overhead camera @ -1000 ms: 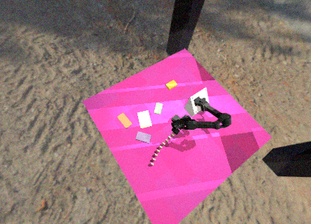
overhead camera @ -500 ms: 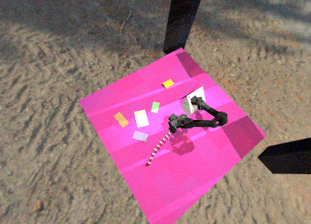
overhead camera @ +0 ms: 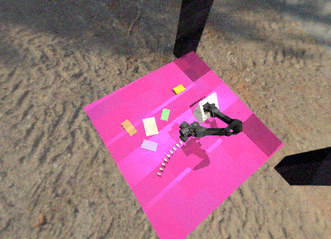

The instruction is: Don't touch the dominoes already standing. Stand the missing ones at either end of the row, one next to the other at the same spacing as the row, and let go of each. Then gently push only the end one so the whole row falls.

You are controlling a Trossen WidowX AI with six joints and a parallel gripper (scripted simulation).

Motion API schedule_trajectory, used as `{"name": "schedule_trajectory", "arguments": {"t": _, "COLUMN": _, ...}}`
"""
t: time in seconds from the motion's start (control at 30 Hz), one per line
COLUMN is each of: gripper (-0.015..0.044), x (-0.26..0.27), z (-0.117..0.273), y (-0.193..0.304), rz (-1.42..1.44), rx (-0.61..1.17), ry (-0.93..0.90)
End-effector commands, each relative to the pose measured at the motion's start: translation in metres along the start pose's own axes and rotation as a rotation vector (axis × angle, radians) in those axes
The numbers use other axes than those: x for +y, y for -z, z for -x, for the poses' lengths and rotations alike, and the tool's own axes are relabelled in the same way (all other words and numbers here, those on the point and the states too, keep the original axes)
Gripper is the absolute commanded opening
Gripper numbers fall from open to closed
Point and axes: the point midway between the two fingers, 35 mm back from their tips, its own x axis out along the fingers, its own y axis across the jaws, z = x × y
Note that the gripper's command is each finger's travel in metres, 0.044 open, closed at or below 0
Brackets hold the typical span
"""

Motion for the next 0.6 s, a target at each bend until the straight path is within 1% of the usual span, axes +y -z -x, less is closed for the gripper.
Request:
{"name": "schedule_trajectory", "arguments": {"t": 0.0, "gripper": 0.0, "x": 0.0, "z": 0.0, "y": 0.001, "rz": -0.002, "rx": 0.003, "ry": -0.003}}
{"name": "schedule_trajectory", "arguments": {"t": 0.37, "gripper": 0.0, "x": 0.0, "z": -0.002, "y": 0.001, "rz": -0.002, "rx": 0.002, "ry": -0.003}}
{"name": "schedule_trajectory", "arguments": {"t": 0.43, "gripper": 0.0, "x": 0.002, "z": -0.02, "y": -0.001, "rz": -0.001, "rx": -0.002, "ry": -0.002}}
{"name": "schedule_trajectory", "arguments": {"t": 0.57, "gripper": 0.0, "x": 0.001, "z": -0.072, "y": 0.001, "rz": -0.002, "rx": 0.003, "ry": -0.003}}
